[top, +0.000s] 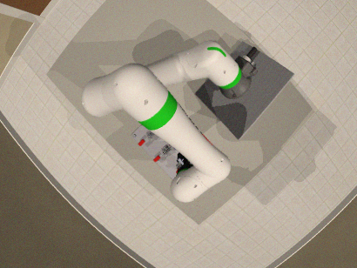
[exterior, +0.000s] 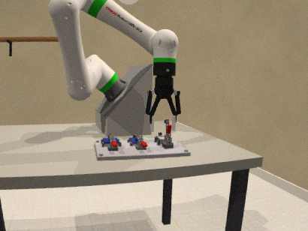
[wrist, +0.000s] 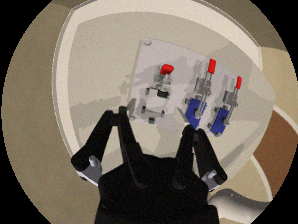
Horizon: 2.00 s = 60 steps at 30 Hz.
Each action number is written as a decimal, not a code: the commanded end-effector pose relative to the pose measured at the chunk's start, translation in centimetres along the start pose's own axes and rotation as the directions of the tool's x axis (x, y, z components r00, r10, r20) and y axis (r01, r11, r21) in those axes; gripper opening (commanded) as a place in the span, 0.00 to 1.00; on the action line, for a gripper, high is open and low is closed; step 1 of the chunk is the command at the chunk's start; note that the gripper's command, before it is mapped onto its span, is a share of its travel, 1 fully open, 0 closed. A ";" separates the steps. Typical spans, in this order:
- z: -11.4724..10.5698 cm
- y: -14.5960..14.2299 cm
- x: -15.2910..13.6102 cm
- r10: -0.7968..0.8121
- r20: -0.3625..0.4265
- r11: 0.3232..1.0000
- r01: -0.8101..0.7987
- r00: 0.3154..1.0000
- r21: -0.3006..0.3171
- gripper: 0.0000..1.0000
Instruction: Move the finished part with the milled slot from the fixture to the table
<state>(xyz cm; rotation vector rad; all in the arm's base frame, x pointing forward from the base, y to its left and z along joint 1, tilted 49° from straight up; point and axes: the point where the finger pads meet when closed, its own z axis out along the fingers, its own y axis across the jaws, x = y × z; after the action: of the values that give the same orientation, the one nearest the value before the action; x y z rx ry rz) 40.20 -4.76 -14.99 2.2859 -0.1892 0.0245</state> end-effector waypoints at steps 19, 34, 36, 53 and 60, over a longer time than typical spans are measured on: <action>0.0 0.0 0.0 0.000 0.000 1.000 0.000 1.000 0.000 0.58; 0.0 0.0 0.0 0.000 0.000 1.000 0.000 1.000 0.000 0.58; 0.0 0.0 0.0 0.000 0.000 1.000 0.000 1.000 0.000 0.58; 1.1 0.0 0.0 0.000 0.000 1.000 0.000 1.000 0.000 0.58; 2.2 0.0 0.0 0.000 0.000 1.000 0.000 1.000 0.000 0.58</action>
<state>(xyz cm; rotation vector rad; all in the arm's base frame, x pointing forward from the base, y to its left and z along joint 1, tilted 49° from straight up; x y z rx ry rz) 40.11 -6.14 -16.22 2.2860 -0.1892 0.0242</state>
